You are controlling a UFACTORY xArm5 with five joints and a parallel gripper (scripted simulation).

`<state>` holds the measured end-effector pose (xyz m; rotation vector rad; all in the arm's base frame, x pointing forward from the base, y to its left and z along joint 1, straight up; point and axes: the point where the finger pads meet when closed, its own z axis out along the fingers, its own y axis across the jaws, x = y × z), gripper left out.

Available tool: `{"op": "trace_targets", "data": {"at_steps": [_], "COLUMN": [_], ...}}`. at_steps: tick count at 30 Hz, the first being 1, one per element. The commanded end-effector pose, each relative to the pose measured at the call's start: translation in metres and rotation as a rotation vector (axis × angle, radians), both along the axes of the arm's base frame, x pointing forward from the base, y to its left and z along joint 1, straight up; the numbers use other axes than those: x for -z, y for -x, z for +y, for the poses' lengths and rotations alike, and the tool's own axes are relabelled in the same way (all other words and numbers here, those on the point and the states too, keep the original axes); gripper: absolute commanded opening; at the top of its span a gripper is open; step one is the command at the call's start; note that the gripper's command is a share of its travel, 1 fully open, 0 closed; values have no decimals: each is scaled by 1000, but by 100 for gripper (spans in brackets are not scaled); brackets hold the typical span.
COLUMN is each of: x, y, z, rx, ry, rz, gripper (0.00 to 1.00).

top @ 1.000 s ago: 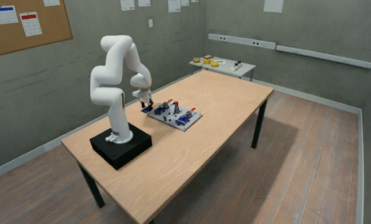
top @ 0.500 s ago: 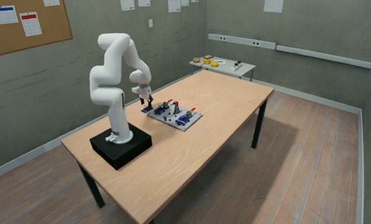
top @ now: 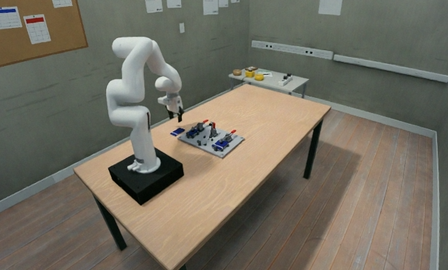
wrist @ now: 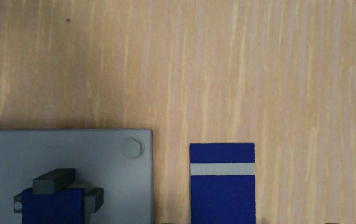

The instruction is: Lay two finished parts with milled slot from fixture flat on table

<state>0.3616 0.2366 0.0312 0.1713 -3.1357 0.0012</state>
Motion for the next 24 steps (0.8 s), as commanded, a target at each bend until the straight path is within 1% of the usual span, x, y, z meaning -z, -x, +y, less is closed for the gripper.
{"op": "trace_targets", "data": {"at_steps": [1,7,22,23,24], "x": [-9,-15,-15,-15,-15], "y": [-1,-1,-1,-1,-1], "z": [0,0,0,0,0], "rx": [0,0,0,0,0], "ry": [-1,-1,-1,-1,-1], "rz": [-2,-2,-2,-2,-2], "gripper": [82,82,82,48,48]}}
